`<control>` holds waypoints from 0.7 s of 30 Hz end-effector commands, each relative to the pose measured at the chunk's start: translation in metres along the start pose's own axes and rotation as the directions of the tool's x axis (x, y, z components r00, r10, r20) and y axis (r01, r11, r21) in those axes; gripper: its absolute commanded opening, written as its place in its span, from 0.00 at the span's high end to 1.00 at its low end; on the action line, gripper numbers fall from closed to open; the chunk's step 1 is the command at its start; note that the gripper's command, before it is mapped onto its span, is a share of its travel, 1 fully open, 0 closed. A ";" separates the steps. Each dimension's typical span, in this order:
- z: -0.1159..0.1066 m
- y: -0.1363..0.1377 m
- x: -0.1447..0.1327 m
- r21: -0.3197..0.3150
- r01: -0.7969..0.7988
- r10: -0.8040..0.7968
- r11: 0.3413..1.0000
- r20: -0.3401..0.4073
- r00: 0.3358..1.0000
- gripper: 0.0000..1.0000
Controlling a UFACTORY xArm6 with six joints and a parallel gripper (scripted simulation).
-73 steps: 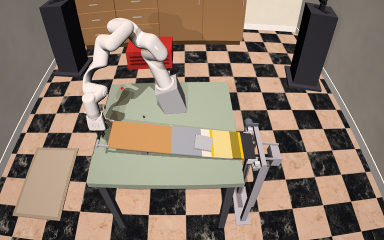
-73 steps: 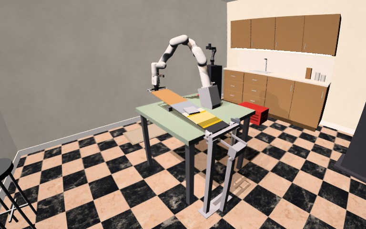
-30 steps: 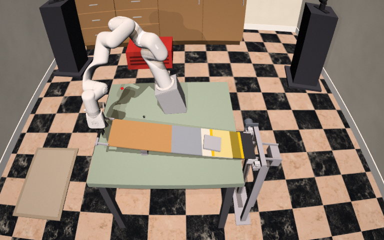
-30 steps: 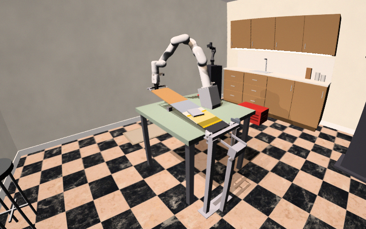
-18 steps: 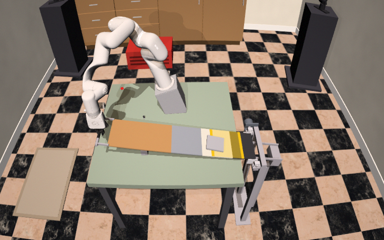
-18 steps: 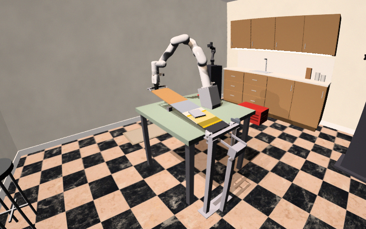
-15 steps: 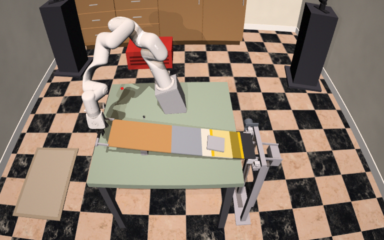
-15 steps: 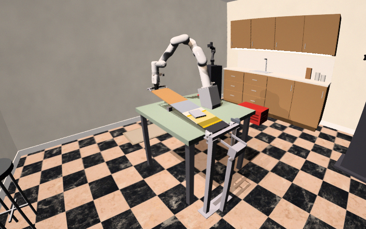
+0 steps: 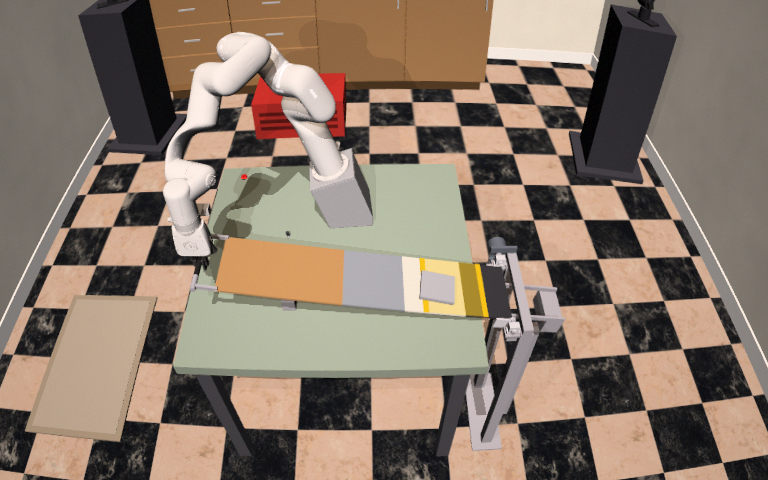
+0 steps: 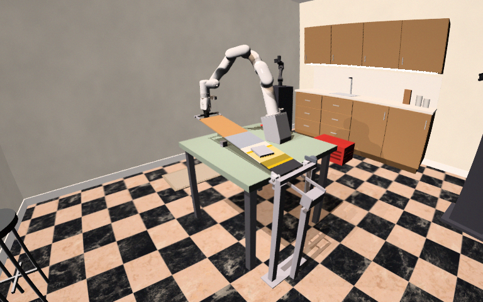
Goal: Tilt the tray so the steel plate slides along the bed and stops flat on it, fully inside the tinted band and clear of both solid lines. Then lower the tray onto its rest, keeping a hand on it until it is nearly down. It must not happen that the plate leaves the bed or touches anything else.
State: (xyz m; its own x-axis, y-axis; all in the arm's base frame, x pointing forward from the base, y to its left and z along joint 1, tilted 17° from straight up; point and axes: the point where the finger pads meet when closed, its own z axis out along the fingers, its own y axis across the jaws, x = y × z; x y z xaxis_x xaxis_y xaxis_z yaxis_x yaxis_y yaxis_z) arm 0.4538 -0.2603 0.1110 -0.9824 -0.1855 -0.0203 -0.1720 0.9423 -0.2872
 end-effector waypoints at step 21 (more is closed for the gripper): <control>0.000 -0.001 -0.001 0.003 -0.001 0.001 1.000 0.003 1.000 1.00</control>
State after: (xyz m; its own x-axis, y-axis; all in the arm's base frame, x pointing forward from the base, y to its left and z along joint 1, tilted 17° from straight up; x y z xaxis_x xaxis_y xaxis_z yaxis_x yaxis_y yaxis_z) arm 0.4539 -0.2614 0.1088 -0.9825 -0.1852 -0.0203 -0.1717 0.9424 -0.2872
